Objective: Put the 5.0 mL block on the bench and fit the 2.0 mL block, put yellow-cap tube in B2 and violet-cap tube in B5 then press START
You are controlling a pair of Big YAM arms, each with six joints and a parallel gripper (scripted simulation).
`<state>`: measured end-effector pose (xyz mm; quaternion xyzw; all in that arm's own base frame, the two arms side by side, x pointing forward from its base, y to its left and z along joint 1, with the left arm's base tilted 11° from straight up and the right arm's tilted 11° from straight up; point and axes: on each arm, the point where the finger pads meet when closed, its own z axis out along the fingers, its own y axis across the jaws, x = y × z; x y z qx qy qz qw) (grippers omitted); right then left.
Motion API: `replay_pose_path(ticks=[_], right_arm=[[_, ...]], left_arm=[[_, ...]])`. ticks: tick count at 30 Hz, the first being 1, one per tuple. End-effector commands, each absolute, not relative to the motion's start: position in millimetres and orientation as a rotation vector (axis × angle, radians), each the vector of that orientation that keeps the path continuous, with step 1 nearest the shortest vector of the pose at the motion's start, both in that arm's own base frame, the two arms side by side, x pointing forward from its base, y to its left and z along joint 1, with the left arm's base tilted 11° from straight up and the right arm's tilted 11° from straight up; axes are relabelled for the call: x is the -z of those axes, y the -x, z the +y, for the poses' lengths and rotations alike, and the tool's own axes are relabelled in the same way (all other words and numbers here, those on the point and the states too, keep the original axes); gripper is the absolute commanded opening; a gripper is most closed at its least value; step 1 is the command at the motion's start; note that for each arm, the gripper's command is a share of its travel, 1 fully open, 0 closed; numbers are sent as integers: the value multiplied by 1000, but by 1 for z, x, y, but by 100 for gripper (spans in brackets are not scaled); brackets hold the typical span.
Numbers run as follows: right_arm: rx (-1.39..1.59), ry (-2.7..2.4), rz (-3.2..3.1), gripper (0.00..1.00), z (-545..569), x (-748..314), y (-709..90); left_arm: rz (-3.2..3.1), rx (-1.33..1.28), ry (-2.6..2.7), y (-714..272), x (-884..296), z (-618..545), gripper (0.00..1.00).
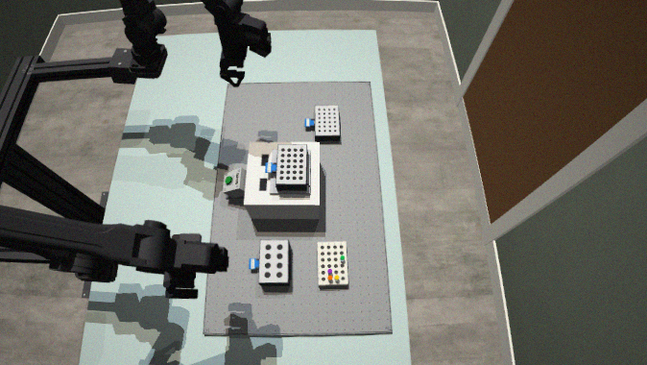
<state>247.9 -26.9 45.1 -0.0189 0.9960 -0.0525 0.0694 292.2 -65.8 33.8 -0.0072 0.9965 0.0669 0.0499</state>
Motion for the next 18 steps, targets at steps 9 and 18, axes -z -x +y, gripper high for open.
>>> replay_pose_path(ticks=[9,18], right_arm=[[153,56,2970,100,-28,-59,-267],[153,56,2978,100,-28,-55,-263]], left_arm=[[2992,-171,-32,-290,-54,-24,100],[2956,-169,-21,-277,-64,19,100]])
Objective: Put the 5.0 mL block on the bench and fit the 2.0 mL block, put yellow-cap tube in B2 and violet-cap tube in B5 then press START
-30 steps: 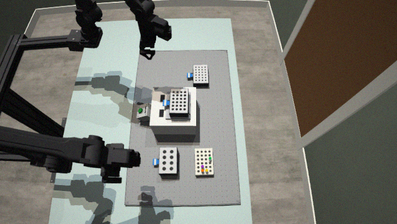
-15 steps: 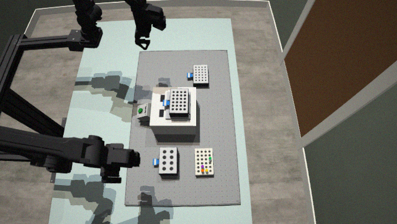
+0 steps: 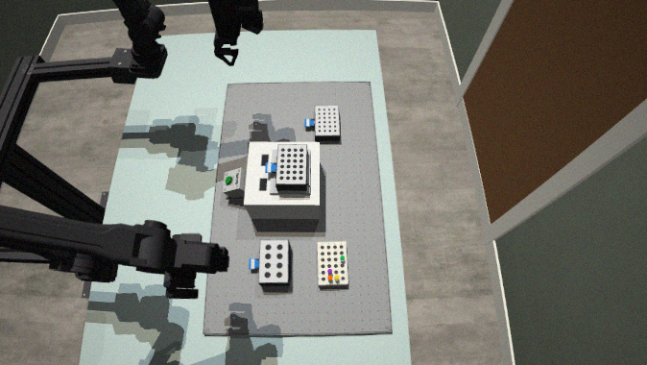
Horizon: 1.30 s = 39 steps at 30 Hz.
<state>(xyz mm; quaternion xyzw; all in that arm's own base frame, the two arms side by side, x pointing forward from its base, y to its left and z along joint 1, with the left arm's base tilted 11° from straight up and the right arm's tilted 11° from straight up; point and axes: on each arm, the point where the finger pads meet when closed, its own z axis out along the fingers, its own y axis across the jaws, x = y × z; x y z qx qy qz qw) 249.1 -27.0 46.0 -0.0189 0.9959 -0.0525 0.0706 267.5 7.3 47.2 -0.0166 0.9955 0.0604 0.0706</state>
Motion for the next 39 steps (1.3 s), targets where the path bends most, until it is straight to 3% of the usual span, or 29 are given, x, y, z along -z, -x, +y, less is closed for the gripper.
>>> replay_pose_path(ticks=[1,8,9,19,39], right_arm=[[152,56,2982,100,-27,-54,-261],[152,58,3001,100,-27,-47,-253],[152,62,2995,36,-25,-49,-263],[160,35,2953,36,-19,-63,-337],[162,64,3003,36,-6,-70,-415]], left_arm=[[2960,-169,-29,-275,-63,23,100],[3005,-175,-44,-252,-52,46,100],[2990,-180,-42,-256,-56,47,100],[2948,-196,-19,-276,-66,45,100],[2948,-186,58,-272,-70,43,100]])
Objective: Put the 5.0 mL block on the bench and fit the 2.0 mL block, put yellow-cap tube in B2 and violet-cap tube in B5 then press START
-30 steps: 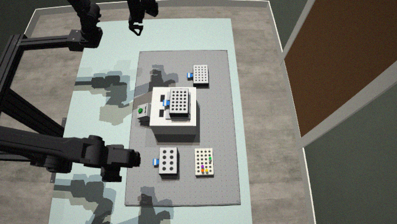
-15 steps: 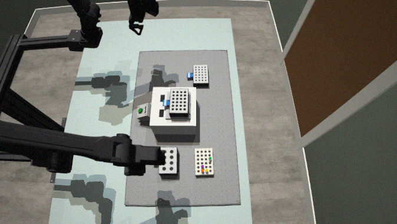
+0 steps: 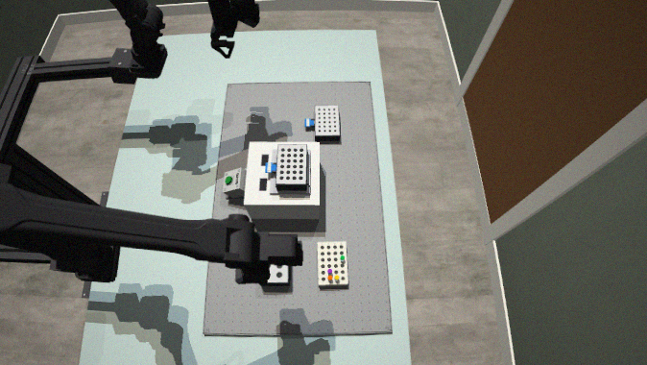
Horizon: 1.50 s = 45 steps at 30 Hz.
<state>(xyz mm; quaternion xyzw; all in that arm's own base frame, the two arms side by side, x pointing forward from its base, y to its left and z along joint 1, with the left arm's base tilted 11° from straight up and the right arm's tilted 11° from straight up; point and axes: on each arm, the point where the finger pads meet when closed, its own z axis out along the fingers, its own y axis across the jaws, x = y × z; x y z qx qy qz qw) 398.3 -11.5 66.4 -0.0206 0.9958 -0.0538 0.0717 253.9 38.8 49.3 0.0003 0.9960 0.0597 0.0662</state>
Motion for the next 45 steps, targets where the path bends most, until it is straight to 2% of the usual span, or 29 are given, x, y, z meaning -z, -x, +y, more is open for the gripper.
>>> replay_pose_path(ticks=[1,45], right_arm=[[162,72,3004,36,-5,-70,-420],[152,73,2974,36,18,-86,-605]], left_arm=[[2948,-186,68,-270,-69,44,100],[2953,-184,-16,-276,-65,38,100]])
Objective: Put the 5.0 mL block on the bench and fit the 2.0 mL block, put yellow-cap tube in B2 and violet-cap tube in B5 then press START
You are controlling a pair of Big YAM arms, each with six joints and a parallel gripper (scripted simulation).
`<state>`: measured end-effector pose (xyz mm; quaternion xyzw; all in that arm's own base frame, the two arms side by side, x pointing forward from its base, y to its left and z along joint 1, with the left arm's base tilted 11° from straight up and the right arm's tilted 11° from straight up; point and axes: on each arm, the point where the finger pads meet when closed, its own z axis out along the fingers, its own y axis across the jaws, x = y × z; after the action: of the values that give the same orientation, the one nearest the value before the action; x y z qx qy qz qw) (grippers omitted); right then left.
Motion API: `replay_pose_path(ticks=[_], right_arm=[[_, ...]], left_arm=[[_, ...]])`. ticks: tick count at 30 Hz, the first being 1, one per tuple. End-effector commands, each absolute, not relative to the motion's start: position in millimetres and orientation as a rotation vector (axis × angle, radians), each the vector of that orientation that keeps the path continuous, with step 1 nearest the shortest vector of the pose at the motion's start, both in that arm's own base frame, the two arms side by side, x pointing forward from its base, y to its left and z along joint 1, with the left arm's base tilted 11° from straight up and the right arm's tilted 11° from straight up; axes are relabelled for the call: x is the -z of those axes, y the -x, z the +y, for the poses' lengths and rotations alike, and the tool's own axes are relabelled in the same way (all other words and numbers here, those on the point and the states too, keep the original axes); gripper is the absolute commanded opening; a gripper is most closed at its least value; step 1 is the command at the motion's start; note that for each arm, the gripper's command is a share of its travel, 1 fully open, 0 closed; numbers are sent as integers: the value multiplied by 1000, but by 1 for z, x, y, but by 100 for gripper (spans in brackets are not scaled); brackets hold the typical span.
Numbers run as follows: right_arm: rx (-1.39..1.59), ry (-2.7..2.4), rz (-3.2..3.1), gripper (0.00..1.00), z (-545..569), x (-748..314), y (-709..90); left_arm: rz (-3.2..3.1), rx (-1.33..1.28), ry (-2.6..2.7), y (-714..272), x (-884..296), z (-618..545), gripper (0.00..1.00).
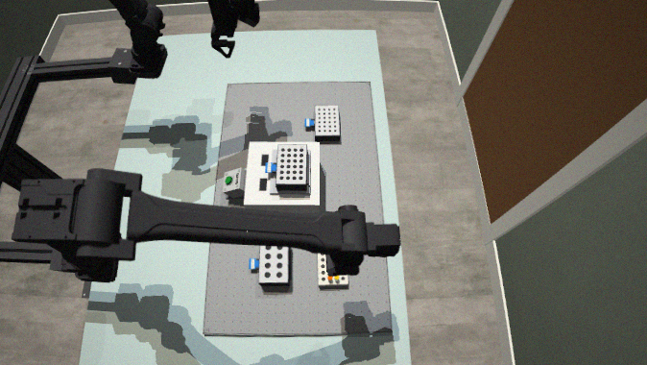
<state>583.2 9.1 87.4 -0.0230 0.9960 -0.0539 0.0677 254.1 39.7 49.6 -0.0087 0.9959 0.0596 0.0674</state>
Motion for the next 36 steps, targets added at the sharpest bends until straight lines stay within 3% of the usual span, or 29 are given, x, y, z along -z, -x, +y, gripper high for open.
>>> replay_pose_path(ticks=[1,24,36], right_arm=[[153,80,2981,36,16,-75,-602],[157,99,3020,36,-4,63,-598],[155,73,2950,36,-16,83,-631]], left_arm=[[2957,-183,-16,-274,-63,38,100],[2956,-181,-9,-274,-64,38,100],[2946,-180,-5,-278,-68,38,100]])
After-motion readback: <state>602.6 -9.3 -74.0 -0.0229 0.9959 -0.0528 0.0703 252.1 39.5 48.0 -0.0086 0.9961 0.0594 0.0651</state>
